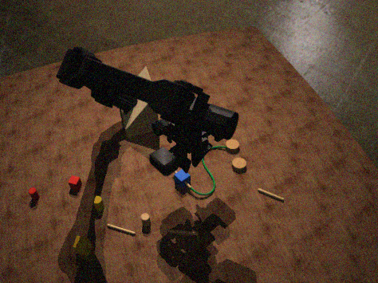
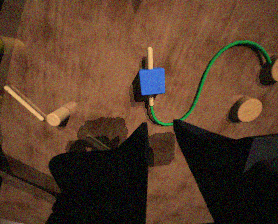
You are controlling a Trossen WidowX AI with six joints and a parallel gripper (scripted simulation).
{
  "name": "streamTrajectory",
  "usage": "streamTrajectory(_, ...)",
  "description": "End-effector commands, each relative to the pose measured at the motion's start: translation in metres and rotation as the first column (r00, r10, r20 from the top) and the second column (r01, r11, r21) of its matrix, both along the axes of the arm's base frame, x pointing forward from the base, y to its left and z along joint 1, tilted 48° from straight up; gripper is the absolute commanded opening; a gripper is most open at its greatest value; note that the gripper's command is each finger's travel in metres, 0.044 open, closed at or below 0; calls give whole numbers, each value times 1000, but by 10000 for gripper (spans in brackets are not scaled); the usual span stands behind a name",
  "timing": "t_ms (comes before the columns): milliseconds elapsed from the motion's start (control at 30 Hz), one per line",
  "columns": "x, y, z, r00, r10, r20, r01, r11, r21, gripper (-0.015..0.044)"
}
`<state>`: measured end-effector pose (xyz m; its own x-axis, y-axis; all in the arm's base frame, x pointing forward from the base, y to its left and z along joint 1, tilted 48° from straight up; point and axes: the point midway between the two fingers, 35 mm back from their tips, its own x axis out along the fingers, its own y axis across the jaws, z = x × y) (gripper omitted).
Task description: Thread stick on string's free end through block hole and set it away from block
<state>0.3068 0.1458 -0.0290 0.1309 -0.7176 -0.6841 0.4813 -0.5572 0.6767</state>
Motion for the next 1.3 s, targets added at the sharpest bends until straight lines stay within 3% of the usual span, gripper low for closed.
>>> streamTrajectory(0, -2, 7, 9, 1000, -7, -2, 7, 1000, 0, 121)
streamTrajectory(100, -2, 6, 5, 998, -36, 52, 35, 999, 15, 121)
streamTrajectory(267, -9, 3, 8, 865, -357, 351, 329, 934, 138, 121)
streamTrajectory(433, -16, -1, 10, 537, -627, 565, 538, 770, 344, 121)
streamTrajectory(600, -24, -4, 13, 88, -770, 632, 601, 547, 583, 121)
streamTrajectory(767, -32, -8, 15, -378, -754, 537, 506, 318, 802, 121)
streamTrajectory(967, -41, -13, 18, -811, -534, 241, 216, 110, 970, 121)
streamTrajectory(1100, -47, -16, 20, -941, -339, 21, 4, 52, 999, 121)
streamTrajectory(1267, -51, -19, 21, -972, -141, -190, -197, 42, 979, 121)
